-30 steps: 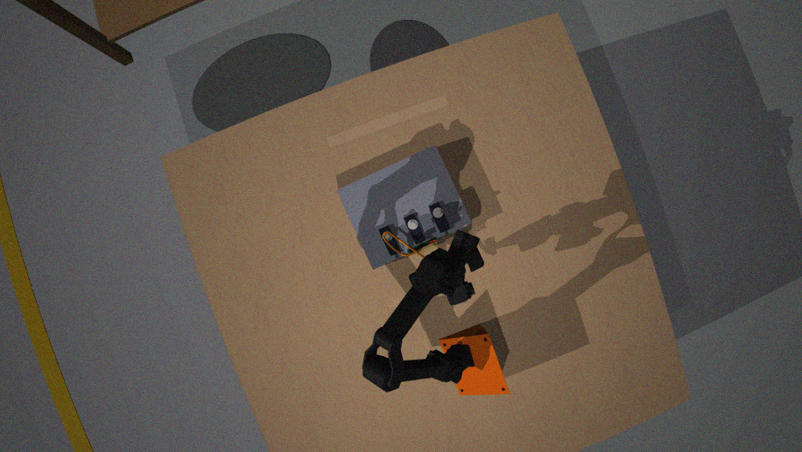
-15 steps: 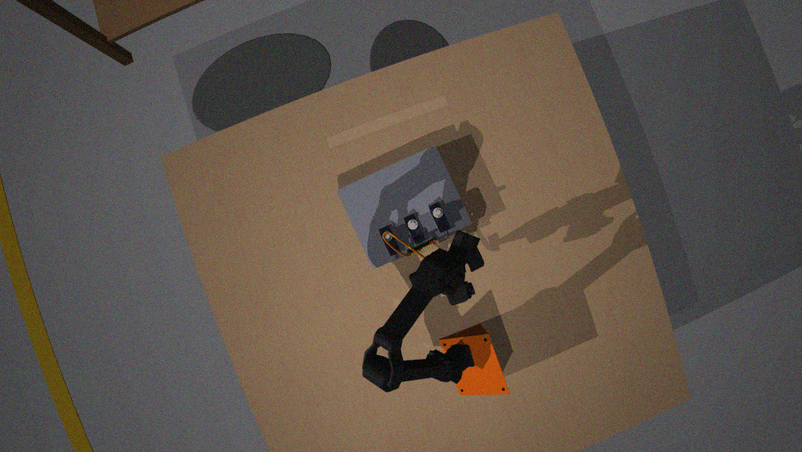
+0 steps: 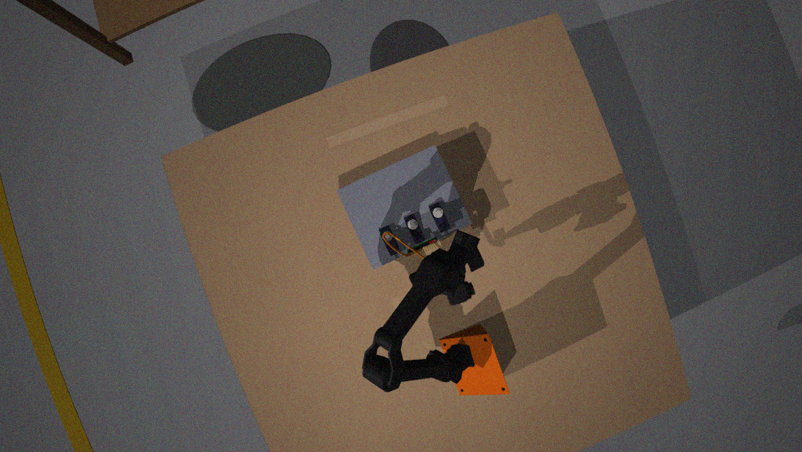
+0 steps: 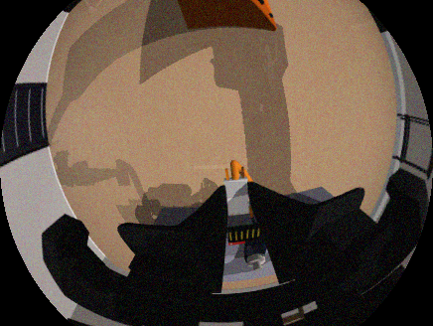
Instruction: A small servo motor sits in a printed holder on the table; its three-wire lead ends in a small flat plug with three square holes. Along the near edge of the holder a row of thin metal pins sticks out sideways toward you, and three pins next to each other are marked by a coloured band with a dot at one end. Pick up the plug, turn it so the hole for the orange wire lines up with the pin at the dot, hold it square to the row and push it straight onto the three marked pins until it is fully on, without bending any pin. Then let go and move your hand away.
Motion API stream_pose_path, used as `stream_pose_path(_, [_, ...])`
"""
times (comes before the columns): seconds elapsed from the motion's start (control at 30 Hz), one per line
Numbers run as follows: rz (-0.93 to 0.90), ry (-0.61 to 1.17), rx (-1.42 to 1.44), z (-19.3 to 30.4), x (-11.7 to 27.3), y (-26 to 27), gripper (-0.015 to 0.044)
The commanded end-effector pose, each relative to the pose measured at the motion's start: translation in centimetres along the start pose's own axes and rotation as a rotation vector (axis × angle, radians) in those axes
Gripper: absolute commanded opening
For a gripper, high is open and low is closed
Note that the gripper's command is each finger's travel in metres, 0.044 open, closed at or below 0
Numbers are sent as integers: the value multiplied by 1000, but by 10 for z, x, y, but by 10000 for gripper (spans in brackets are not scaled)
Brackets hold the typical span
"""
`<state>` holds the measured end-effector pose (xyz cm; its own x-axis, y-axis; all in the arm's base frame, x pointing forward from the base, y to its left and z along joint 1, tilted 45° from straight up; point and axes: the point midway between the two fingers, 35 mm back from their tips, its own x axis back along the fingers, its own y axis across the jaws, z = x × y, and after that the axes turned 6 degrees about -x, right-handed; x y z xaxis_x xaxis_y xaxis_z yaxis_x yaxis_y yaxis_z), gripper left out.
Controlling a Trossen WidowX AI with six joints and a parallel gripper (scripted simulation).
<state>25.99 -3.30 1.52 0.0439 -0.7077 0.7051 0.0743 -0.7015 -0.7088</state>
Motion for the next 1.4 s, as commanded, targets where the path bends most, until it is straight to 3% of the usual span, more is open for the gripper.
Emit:
stream_pose_path(0.0, [-10, -22, -16, -6, -2, 3, 0])
stream_pose_path(1.37, [-10, -22, -16, -6, -2, 3, 0])
